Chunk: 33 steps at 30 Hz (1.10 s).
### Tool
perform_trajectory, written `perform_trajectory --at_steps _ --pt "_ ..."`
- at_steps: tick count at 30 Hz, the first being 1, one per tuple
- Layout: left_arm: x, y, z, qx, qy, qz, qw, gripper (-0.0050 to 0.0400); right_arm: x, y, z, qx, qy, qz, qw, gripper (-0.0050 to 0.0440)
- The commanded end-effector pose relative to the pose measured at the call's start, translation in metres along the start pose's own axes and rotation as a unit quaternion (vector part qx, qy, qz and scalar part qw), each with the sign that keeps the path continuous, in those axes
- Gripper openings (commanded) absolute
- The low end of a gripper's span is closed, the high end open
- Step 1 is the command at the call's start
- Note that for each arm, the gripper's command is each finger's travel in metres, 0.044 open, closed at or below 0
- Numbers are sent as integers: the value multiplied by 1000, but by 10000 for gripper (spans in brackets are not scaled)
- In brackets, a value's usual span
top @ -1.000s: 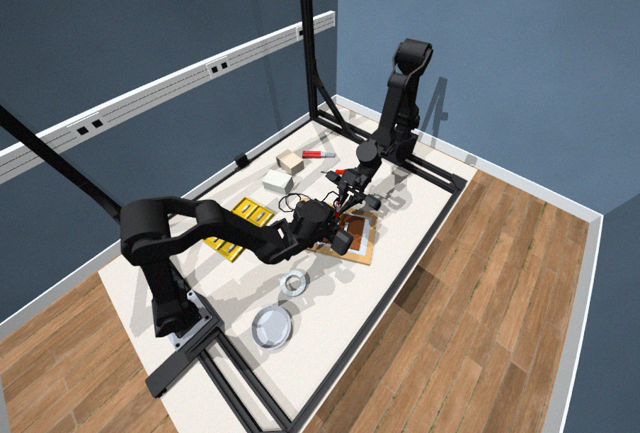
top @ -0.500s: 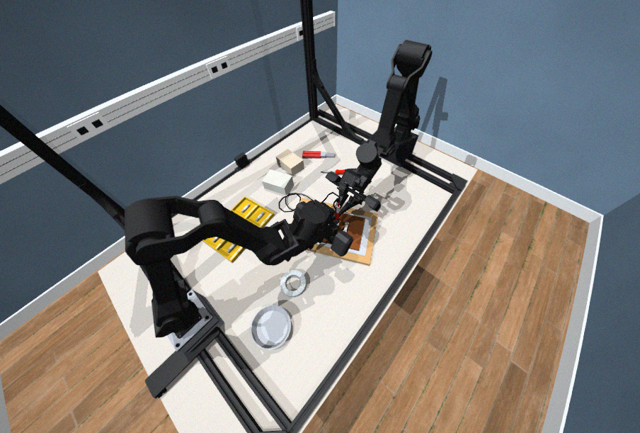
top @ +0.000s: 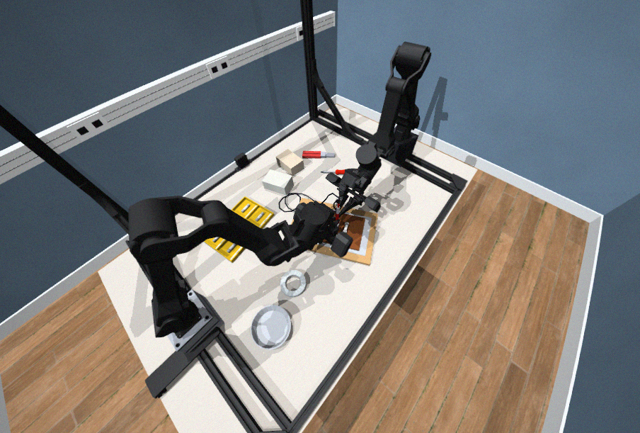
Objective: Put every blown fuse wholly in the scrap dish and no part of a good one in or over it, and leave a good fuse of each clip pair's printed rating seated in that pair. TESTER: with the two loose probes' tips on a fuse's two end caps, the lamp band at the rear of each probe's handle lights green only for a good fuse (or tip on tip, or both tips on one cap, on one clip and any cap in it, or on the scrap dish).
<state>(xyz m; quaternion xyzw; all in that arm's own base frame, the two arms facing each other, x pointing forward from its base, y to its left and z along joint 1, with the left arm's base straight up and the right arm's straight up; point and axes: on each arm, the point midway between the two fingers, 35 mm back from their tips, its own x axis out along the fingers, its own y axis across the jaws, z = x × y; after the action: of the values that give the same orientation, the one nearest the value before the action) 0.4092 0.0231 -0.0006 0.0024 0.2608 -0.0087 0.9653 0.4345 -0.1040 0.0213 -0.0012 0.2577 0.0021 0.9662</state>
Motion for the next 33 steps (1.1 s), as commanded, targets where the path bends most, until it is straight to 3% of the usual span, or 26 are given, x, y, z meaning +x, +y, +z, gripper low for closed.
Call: perform_trajectory --at_steps 1,33 --pt "0 0 2 0 -4 0 1000 -50 1 0 -2 1 0 -2 1000 -50" --pt "1 0 5 1 -12 1 1000 -50 1 -1 4 -2 -9 -2 1000 -50"
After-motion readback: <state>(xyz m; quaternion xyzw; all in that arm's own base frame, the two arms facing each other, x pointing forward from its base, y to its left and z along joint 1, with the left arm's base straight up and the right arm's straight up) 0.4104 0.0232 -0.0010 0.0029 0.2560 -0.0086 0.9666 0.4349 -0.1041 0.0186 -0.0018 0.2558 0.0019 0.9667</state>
